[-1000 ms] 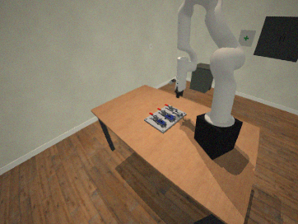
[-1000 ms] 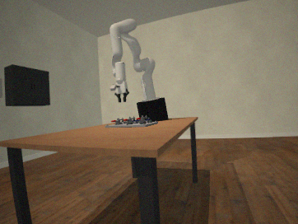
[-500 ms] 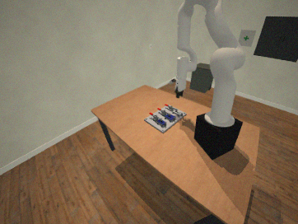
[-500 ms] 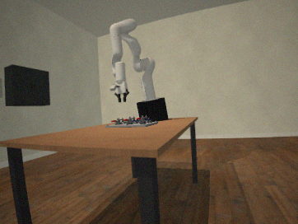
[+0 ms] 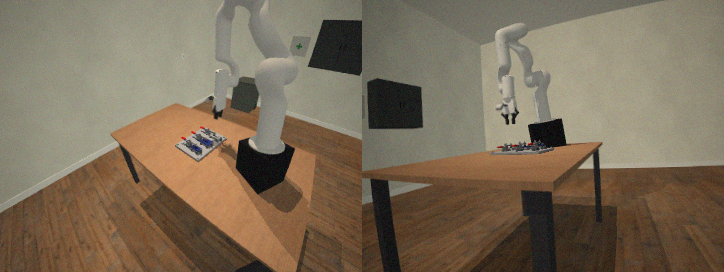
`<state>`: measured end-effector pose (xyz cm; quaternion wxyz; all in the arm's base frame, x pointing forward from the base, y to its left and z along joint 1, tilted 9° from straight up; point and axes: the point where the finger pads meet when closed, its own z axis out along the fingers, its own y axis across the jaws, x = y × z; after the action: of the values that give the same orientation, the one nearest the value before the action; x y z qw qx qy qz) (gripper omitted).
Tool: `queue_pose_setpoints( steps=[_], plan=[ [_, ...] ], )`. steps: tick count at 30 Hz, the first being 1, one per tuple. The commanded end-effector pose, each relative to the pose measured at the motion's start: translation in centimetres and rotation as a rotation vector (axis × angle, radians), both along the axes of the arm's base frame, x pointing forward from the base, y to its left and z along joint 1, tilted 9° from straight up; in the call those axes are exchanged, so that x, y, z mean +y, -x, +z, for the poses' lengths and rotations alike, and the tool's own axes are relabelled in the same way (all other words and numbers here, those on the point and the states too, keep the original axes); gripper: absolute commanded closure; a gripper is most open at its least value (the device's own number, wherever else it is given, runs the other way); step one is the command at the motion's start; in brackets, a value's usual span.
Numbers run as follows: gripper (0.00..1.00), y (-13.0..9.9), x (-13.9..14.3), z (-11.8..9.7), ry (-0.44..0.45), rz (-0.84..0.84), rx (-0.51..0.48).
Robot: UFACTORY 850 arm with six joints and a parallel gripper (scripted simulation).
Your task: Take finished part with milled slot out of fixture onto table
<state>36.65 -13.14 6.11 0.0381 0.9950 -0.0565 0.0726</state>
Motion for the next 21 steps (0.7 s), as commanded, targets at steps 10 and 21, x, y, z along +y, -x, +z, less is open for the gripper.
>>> queue_pose_setpoints(
  steps=[10, 21],
  plan=[
    [0.53, -0.7, -0.4, -4.8, 0.0, 0.0, -0.002],
    [0.53, -0.9, -0.5, -5.7, 0.0, 0.0, -0.002]
  ],
)
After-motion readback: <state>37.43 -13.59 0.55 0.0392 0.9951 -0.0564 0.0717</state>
